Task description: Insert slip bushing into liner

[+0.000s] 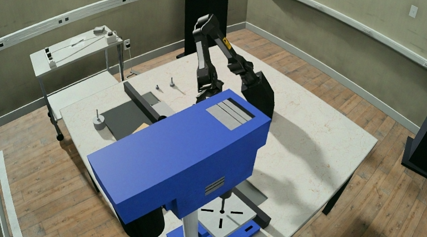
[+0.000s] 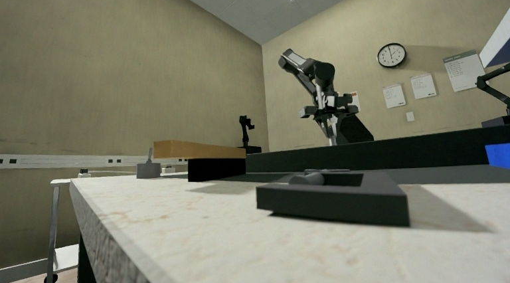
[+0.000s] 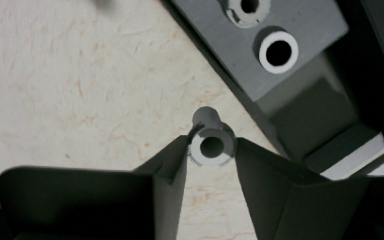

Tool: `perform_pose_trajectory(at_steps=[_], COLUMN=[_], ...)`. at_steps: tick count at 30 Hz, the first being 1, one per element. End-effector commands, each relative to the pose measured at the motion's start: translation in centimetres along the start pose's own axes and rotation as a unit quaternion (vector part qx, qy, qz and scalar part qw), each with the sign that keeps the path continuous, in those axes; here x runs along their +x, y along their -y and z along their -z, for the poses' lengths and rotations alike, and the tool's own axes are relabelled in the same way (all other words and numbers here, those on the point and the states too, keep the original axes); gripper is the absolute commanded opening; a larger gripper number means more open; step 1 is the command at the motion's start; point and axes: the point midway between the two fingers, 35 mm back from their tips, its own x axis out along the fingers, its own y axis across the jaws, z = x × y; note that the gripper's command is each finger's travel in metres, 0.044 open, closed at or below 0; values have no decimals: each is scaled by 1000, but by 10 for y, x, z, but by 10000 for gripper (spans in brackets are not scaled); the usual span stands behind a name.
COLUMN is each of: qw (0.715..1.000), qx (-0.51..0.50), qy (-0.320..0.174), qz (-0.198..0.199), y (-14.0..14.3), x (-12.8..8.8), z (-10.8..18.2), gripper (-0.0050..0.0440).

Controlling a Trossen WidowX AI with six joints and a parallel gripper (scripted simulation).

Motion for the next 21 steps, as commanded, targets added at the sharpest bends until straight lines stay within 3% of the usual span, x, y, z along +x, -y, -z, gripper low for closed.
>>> perform_pose_trajectory(at_steps=[1,9,21], qw=[999,986,942], qx=[-50,-169,-334], qy=[6,6,5], qz=[4,5,5], y=[1,1,1], x=[-3,-3,-3], z=[-2,-2,-2], gripper=[-50,-50,-50])
